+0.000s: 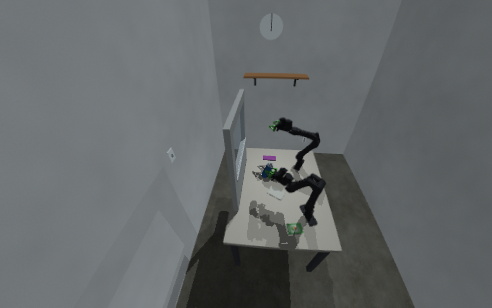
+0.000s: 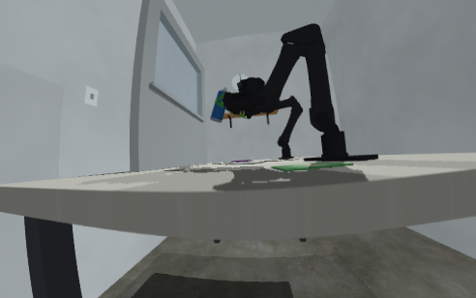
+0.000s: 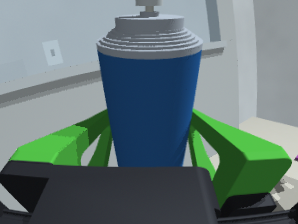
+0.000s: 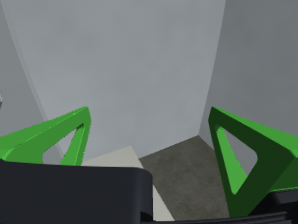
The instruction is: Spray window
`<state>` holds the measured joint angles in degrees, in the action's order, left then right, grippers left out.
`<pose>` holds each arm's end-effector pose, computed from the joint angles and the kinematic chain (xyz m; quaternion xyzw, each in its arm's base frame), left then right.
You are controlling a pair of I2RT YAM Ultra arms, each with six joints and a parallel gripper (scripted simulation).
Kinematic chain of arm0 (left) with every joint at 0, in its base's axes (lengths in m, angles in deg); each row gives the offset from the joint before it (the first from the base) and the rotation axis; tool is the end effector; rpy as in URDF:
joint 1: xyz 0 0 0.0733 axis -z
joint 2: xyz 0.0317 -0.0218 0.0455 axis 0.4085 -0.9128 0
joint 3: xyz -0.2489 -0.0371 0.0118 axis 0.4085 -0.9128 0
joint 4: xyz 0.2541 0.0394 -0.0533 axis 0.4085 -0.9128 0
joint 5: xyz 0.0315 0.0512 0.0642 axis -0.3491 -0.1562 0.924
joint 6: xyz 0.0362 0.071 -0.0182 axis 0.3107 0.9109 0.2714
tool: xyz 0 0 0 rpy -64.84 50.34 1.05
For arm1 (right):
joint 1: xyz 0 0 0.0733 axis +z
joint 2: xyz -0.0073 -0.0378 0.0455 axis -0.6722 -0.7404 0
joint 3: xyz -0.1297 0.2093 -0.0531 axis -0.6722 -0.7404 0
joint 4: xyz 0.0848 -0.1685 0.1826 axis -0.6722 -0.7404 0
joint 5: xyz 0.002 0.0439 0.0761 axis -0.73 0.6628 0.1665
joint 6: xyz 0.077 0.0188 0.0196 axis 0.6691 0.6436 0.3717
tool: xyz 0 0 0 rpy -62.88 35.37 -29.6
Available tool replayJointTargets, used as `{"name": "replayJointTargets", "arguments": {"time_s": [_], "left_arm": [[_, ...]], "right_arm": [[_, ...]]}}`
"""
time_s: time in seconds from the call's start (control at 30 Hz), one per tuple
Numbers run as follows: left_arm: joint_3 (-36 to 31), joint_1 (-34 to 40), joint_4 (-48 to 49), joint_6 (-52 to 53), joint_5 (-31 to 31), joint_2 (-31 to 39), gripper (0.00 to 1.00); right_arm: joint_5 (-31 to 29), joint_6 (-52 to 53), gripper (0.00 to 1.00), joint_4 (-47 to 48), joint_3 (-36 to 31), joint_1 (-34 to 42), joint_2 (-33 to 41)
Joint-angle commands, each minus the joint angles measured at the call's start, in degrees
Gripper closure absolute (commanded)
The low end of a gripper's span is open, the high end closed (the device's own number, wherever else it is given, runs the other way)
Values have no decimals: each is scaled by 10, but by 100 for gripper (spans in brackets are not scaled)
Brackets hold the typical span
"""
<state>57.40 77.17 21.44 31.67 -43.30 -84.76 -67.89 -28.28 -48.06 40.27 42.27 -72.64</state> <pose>0.2072 -0.2709 0.2400 0.3084 0.5122 -0.2801 0.7511 0.2864 0.0011 0.3886 -0.0002 0.7072 -0.0003 0.7070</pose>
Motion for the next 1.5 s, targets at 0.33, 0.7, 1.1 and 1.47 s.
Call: {"name": "replayJointTargets", "arguments": {"time_s": [0.33,0.7,1.1,1.47], "left_arm": [[117,55,-102,-30,0,-12,100],[241,123,-227,-53,-3,-39,100],[273,138,-207,-42,-3,-26,100],[276,127,-207,-49,-1,-37,100]], "right_arm": [[3,2,0,-3,14,-10,-1],[3,2,0,-3,14,-10,-1],[3,2,0,-3,14,-10,-1],[3,2,100,-3,14,-10,-1]]}}
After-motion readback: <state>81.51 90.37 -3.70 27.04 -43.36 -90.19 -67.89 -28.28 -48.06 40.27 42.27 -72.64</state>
